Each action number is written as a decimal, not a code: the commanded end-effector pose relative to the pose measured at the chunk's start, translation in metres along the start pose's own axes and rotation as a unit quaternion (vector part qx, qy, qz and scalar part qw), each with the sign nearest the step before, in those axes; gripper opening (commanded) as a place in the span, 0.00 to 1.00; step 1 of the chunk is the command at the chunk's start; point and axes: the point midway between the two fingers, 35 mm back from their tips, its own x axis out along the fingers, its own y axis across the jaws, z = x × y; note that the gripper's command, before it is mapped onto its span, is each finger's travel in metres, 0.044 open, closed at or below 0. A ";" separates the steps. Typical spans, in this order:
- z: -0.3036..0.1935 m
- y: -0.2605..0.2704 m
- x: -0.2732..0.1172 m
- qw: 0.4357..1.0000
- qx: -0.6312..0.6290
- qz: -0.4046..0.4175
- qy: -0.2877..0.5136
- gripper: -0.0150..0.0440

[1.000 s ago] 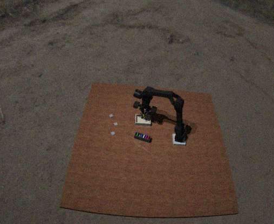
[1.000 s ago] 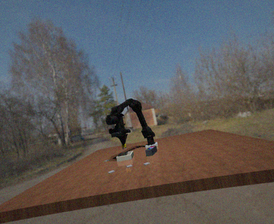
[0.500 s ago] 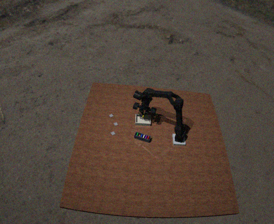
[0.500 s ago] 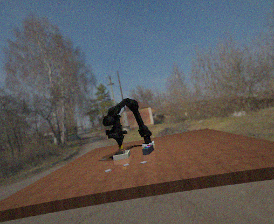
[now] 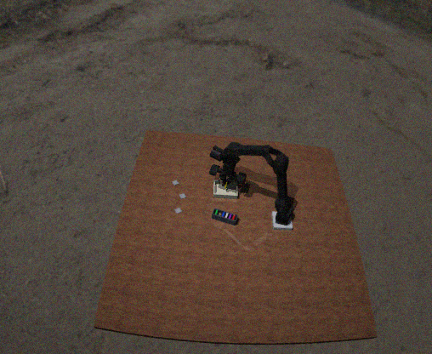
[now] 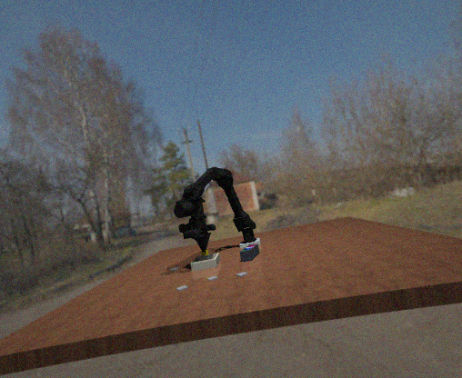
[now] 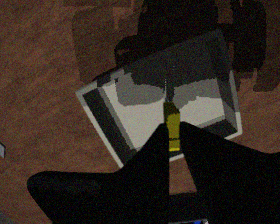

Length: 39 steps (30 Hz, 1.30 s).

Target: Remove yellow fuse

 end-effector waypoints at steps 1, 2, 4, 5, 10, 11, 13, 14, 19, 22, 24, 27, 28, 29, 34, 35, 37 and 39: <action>0.000 0.000 -0.001 1.000 0.000 0.000 0.000 0.43; 0.000 0.000 -0.001 1.000 0.000 0.000 0.000 0.48; 0.000 0.000 -0.001 1.000 0.000 0.000 0.000 0.57; 0.000 0.000 -0.001 1.000 0.000 0.000 0.000 0.61; 0.000 0.000 -0.003 1.000 0.000 0.000 0.000 0.81; 0.000 0.001 -0.009 1.000 0.000 0.000 0.000 0.81; 0.000 0.000 -0.029 1.000 -0.001 0.000 0.002 0.81; 0.000 0.000 -0.036 1.000 -0.001 0.000 0.002 0.81; 0.000 0.000 -0.038 1.000 -0.001 0.000 0.002 0.81; 0.000 0.000 -0.038 1.000 -0.001 0.000 0.002 0.81; 0.000 0.000 -0.038 1.000 -0.001 0.000 0.002 0.81; 0.000 -0.001 -0.035 1.000 -0.001 -0.003 0.001 0.81; 0.000 -0.001 -0.035 1.000 -0.001 -0.003 0.001 0.81; 0.000 -0.001 -0.035 1.000 -0.001 -0.003 0.001 0.81; 0.000 -0.001 -0.035 1.000 -0.001 -0.003 0.001 0.81; 0.000 -0.001 -0.035 1.000 -0.001 -0.003 0.001 0.81; 0.000 -0.001 -0.035 1.000 -0.001 -0.003 0.001 0.81; 0.000 -0.001 -0.035 1.000 -0.001 -0.003 0.001 0.81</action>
